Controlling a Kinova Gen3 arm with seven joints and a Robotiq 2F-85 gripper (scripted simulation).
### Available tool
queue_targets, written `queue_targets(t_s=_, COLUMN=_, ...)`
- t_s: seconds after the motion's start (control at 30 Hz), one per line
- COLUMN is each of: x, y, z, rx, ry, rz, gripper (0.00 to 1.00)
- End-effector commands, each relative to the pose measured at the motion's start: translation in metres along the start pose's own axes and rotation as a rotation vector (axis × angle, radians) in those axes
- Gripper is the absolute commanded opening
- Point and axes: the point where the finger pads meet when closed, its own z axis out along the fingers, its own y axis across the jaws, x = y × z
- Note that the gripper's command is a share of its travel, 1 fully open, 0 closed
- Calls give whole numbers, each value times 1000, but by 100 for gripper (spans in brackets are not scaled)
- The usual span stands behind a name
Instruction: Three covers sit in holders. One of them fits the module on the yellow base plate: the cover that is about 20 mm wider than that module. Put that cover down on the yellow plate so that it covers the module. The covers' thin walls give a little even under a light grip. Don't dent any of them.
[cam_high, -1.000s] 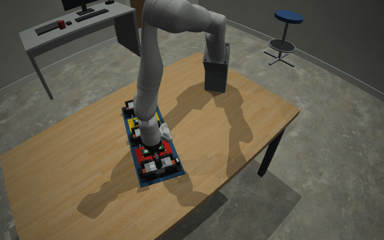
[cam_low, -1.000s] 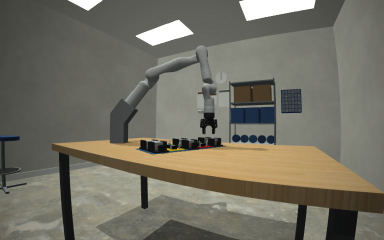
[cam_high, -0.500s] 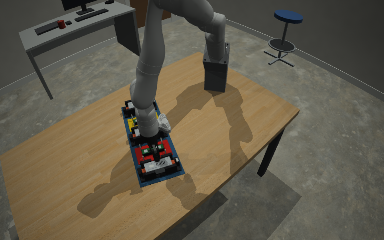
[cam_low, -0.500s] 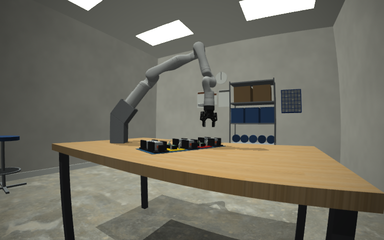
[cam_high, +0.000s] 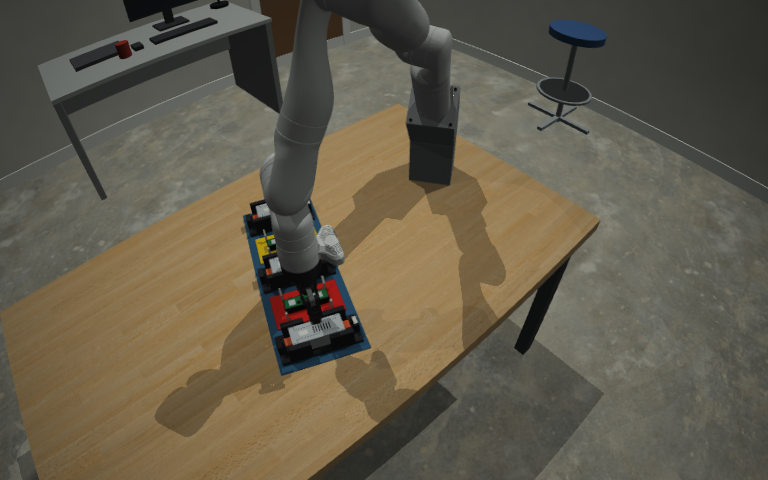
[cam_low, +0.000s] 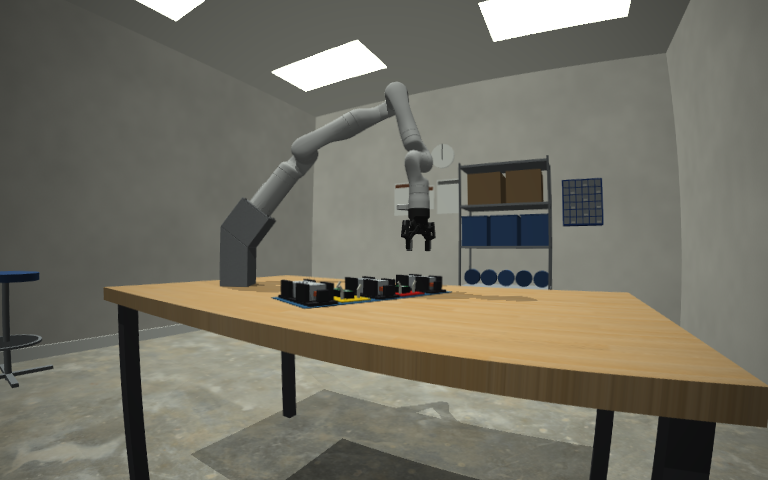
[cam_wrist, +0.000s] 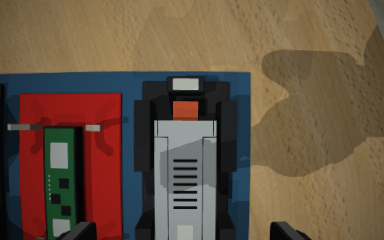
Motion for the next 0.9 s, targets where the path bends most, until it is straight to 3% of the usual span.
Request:
queue_targets(t_s=0.0, x=2, y=3, z=3, rx=-3, ry=1, rz=4, gripper=100)
queue_targets(t_s=0.87, x=4, y=2, z=9, rx=0, ry=6, rz=3, gripper=100)
